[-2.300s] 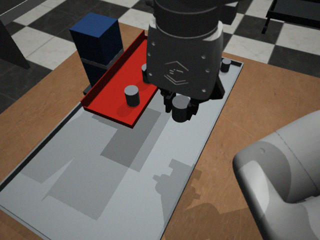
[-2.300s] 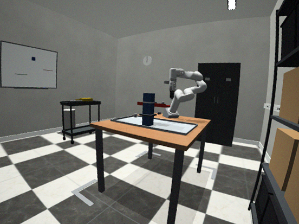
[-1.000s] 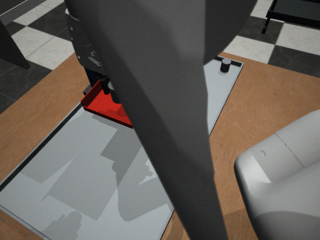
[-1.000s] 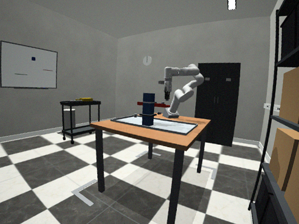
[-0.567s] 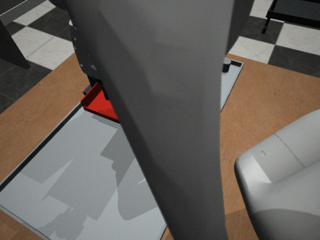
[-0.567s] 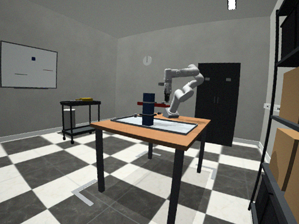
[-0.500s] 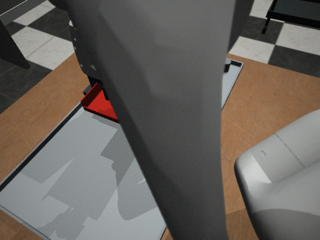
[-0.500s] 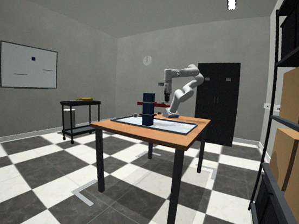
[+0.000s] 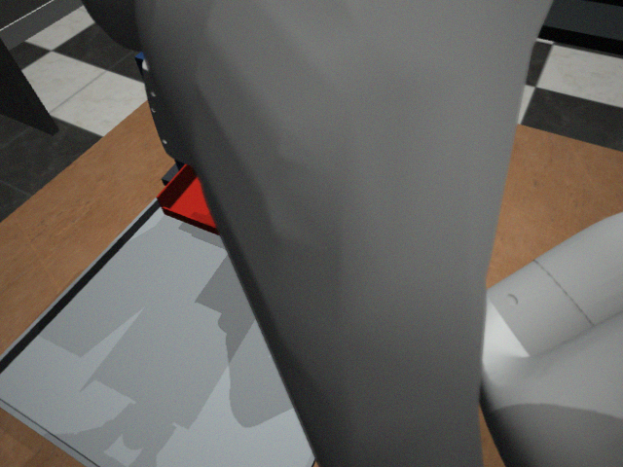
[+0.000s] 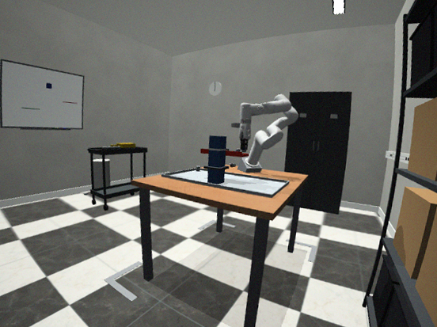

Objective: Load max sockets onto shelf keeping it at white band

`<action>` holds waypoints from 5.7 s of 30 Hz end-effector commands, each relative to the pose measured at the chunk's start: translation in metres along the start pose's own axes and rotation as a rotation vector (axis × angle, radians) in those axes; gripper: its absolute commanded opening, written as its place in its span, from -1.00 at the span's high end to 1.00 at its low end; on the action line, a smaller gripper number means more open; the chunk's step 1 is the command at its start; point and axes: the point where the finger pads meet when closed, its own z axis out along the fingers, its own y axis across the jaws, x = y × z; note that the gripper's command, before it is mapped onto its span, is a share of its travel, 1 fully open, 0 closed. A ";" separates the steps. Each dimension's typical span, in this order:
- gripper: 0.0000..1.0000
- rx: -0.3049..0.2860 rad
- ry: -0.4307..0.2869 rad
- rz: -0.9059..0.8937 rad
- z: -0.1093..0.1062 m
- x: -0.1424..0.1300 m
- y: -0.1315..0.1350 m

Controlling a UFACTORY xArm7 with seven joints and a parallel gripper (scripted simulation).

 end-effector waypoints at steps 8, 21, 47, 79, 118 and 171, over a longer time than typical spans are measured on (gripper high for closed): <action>1.00 0.003 0.001 0.000 0.003 0.000 -0.001; 1.00 0.003 0.001 0.000 0.006 0.000 -0.001; 1.00 0.003 0.001 0.000 0.012 0.000 -0.001; 1.00 0.003 0.001 0.000 0.018 0.000 -0.001; -0.04 0.003 0.001 0.000 0.021 0.000 -0.001; -0.04 0.003 0.001 0.000 0.019 0.000 -0.001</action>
